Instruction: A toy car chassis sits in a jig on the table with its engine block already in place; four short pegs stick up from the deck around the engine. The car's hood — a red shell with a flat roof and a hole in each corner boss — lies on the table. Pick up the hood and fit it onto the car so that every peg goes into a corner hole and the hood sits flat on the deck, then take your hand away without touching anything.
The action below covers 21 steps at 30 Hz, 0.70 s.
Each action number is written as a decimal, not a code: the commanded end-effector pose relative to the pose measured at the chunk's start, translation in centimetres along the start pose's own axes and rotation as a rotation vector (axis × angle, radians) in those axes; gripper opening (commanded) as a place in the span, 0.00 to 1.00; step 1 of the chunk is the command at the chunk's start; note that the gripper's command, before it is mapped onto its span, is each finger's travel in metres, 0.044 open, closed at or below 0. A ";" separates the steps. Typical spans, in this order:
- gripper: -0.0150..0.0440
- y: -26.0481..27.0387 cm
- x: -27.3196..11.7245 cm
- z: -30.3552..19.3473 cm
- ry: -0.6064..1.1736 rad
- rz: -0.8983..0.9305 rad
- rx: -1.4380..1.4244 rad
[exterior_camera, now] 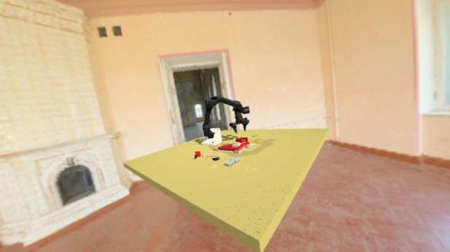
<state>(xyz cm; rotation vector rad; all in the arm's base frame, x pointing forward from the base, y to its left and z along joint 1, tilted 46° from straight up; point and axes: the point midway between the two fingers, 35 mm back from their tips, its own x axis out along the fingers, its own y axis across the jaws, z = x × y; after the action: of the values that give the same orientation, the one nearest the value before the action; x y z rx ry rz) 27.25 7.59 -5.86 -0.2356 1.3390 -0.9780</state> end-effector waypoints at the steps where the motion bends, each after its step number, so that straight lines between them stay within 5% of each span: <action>1: 1.00 0.0 0.4 -0.1 -0.001 -0.005 -0.007; 21: 1.00 0.0 2.0 0.0 -0.002 -0.005 -0.006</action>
<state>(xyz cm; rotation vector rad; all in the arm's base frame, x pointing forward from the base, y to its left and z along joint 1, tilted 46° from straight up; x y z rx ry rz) 27.18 6.42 -7.04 -0.2359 1.3386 -0.9782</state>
